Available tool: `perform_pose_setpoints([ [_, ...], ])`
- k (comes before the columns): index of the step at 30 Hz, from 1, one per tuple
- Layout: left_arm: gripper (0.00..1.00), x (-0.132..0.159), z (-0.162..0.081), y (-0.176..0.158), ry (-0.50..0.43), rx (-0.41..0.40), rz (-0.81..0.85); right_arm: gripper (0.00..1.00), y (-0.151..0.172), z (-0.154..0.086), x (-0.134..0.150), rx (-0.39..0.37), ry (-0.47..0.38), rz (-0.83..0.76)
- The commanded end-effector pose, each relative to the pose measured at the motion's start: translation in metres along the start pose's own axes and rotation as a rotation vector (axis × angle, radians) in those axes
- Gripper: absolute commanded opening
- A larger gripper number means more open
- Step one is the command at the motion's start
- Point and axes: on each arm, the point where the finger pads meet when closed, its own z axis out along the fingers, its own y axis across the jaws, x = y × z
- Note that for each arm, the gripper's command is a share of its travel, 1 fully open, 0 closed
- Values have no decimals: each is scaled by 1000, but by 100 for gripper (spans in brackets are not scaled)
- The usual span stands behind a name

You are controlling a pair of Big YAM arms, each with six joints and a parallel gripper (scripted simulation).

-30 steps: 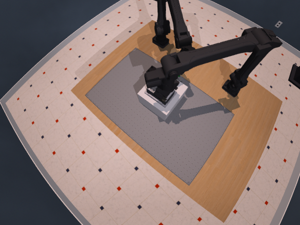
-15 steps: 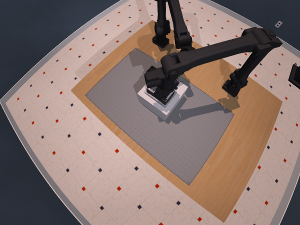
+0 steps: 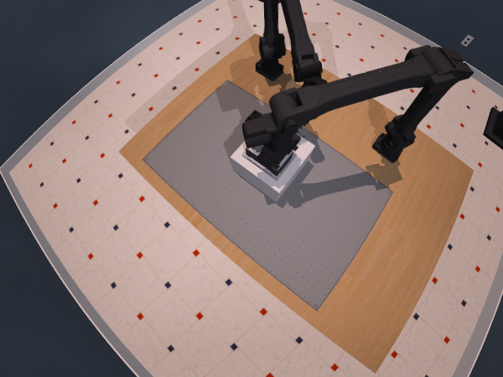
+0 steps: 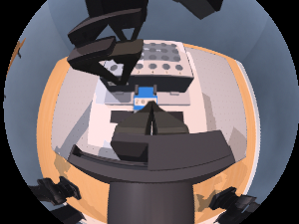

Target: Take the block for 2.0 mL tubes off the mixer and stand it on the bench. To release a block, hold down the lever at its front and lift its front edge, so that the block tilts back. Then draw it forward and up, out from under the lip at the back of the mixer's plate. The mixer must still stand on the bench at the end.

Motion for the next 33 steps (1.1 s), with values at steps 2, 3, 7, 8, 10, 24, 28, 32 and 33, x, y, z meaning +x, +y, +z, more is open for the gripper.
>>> perform_pose_setpoints([
  [2, 0, 2, -17, 13, -19, -1, 0, 0, -2, 4, 0, 7, 10, -19],
  [3, 0, 2, -17, 13, -19, 2, 0, 0, -1, 3, -2, 6, 8, -16],
  [7, 0, 2, -16, 14, -18, 4, 0, 0, 0, 0, -8, 2, 4, -11],
  [8, 0, 2, -16, 14, -18, 6, 0, 0, 1, 0, -10, 1, 2, -9],
  [10, 0, 2, -16, 14, -17, 9, 0, 0, 4, 1, -12, 1, 1, -8],
  [24, 0, -2, -16, 22, -29, -25, -26, 0, 11, 4, -18, -12, -16, 13],
  [28, 0, -4, -16, 22, -38, -23, -29, 0, 11, 6, -17, -11, -14, 11],
  [32, 0, -4, -16, 22, -39, -22, -33, 0, 9, 6, -14, -5, -4, -1],
  [33, 0, -4, -16, 21, -37, -19, -34, 0, 8, 6, -11, -1, 1, -6],
])
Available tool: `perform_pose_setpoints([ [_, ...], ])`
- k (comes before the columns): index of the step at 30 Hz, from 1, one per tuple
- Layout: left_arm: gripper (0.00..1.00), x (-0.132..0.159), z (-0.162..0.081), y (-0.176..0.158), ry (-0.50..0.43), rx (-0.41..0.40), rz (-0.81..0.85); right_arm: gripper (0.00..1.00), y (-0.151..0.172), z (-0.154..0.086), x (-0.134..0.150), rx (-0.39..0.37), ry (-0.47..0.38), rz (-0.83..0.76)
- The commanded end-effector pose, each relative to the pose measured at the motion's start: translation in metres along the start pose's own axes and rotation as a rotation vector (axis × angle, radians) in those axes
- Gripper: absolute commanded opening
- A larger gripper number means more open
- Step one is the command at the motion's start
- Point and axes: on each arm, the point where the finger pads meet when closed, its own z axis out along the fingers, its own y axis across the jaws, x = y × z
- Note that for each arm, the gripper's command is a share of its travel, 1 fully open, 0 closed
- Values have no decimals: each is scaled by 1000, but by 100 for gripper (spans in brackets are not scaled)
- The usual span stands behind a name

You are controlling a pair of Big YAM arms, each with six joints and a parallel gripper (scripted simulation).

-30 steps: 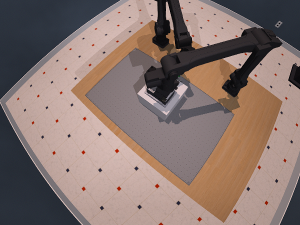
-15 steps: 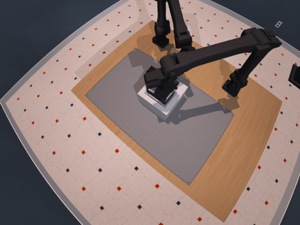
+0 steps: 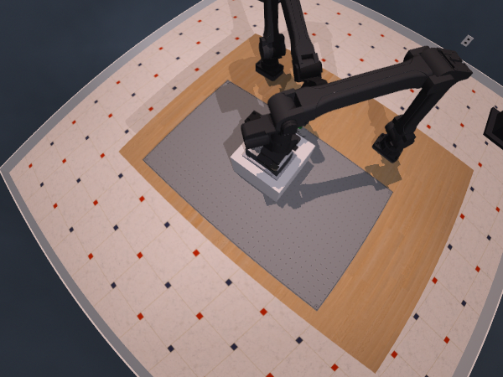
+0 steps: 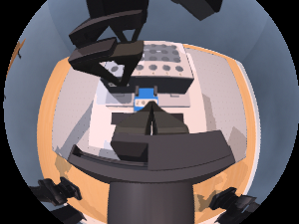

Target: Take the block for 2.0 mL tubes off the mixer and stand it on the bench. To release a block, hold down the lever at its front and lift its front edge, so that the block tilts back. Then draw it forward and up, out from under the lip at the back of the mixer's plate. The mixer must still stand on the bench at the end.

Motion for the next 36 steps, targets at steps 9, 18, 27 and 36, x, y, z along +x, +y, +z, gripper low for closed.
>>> perform_pose_setpoints([
  [9, 0, 0, -16, 14, -22, -10, -38, 0, 1, 4, 2, 7, 20, -29],
  [18, 0, 0, -16, 13, -21, -7, -36, 0, -6, 5, 14, 14, 30, -42],
  [27, 0, 0, -16, 13, -22, -7, -35, 0, 2, 7, 6, 1, 12, -22],
  [36, 0, -1, -17, 13, -22, -7, -33, 0, 10, -1, -15, -20, -17, 10],
])
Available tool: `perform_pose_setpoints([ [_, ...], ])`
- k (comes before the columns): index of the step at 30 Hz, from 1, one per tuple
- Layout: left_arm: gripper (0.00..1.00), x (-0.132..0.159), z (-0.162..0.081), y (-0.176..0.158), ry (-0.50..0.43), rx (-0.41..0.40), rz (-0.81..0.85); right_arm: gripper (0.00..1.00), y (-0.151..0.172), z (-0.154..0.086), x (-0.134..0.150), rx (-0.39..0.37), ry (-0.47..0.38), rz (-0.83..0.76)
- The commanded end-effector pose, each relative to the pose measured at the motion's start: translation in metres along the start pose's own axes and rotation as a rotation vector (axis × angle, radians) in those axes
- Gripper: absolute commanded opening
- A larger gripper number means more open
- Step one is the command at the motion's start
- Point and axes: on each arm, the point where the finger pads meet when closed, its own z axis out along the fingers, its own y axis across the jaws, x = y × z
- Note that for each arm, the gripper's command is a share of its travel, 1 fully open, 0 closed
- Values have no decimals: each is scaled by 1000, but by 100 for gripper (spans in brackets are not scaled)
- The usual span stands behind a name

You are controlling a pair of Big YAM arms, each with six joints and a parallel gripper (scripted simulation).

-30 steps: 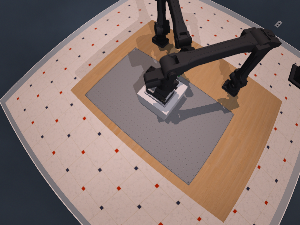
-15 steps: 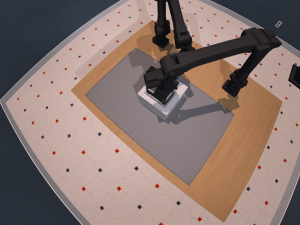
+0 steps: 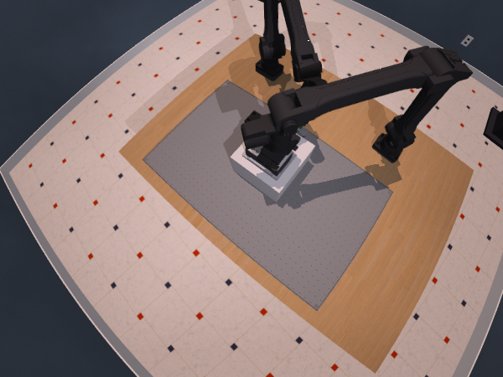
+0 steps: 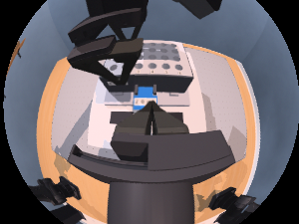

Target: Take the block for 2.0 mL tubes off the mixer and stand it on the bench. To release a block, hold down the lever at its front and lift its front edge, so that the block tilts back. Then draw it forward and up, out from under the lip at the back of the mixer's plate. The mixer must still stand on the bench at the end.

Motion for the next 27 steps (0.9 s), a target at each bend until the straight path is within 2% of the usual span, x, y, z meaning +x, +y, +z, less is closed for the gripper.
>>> perform_pose_setpoints([
  [1, 0, -1, -17, 13, -22, -7, -31, 0, 11, -1, -18, -21, -22, 14],
  [15, 0, -1, -17, 12, -23, -8, -28, 0, 14, 4, -15, -14, -15, 6],
  [27, 0, -1, -17, 12, -24, -9, -26, 0, 2, 6, 5, 4, 8, -21],
])
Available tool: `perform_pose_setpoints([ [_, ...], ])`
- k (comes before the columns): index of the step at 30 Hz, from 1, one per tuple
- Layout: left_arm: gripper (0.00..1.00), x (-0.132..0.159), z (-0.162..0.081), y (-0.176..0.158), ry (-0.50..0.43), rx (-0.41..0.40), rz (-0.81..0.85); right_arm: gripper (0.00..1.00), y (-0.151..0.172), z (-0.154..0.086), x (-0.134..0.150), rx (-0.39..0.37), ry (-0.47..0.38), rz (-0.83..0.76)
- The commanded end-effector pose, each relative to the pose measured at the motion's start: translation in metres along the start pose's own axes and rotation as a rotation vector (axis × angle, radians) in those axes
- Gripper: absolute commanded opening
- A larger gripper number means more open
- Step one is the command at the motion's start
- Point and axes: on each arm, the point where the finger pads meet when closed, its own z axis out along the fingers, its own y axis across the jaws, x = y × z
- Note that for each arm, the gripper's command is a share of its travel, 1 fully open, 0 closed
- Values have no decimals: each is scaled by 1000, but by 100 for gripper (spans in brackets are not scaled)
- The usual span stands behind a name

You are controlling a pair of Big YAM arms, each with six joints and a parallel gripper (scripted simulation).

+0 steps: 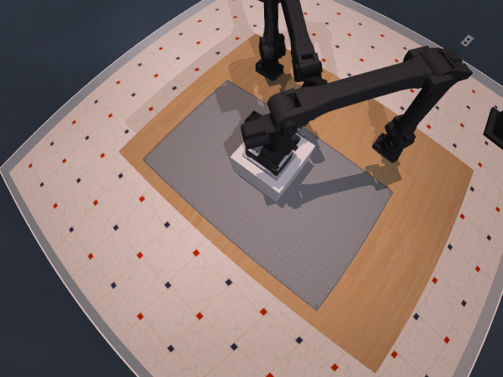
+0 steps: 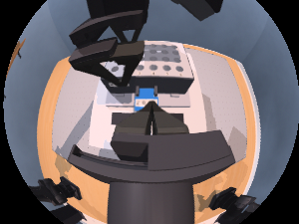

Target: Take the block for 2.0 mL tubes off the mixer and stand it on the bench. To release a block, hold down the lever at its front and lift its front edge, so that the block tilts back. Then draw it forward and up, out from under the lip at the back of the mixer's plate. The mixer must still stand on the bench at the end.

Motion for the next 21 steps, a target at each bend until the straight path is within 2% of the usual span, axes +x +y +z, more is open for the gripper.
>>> perform_pose_setpoints([
  [1, 0, -2, -17, 12, -25, -10, -26, 0, -1, 7, 10, 8, 13, -27],
  [21, 0, -2, -18, 11, -26, -11, -23, 0, -7, 3, 12, 17, 25, -41],
])
